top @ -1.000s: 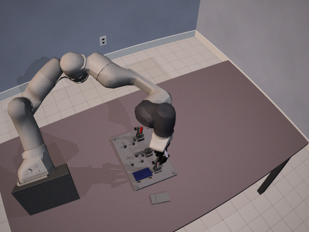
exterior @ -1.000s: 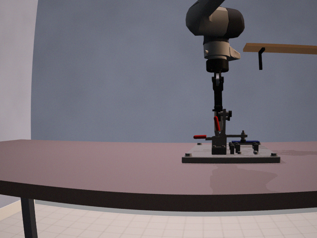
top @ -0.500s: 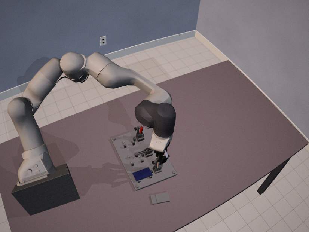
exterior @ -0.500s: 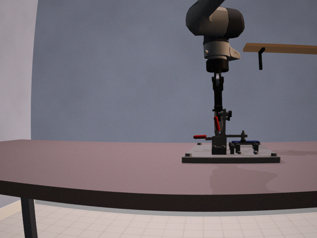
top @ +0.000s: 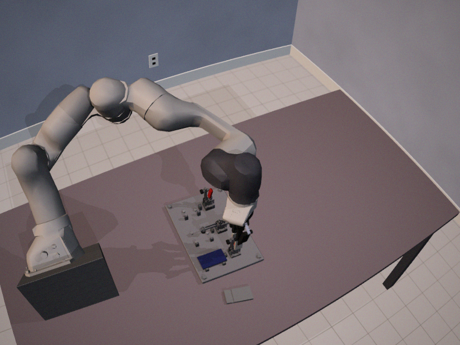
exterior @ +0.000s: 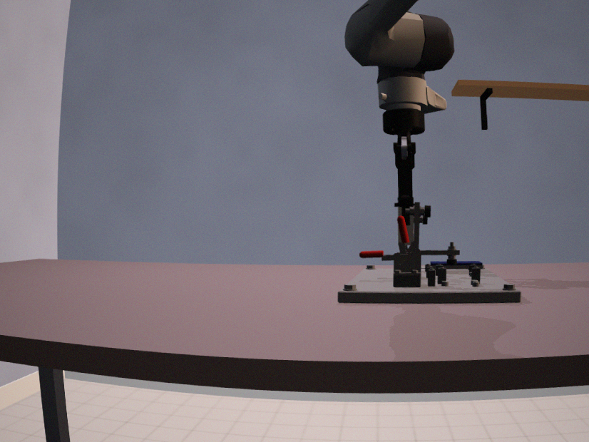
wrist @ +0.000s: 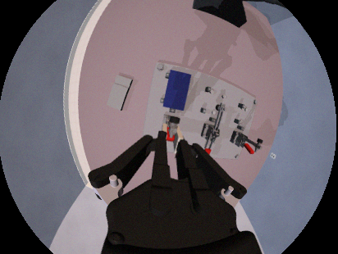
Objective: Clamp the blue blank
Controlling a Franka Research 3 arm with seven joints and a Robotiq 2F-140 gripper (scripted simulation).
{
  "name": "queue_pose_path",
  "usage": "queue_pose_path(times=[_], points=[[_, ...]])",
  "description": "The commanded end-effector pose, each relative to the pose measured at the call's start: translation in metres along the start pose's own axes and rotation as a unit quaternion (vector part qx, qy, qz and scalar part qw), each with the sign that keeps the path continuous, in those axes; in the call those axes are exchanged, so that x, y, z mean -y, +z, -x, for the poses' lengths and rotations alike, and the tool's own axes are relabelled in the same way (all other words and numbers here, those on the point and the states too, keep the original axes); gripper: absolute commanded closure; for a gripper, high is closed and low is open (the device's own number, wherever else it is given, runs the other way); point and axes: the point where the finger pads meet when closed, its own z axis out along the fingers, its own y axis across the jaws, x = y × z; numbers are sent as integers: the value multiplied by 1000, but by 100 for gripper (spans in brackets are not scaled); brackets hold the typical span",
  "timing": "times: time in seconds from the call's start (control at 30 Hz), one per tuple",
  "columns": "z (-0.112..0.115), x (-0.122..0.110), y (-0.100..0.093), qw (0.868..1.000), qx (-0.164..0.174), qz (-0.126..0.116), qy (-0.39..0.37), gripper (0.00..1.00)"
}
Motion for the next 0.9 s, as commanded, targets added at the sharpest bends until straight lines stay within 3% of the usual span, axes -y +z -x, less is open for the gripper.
queue_pose_path(times=[0.0,0.87], points=[[4,0,1,1000,2,0,-1,100],[15,0,2,1000,2,0,-1,100]])
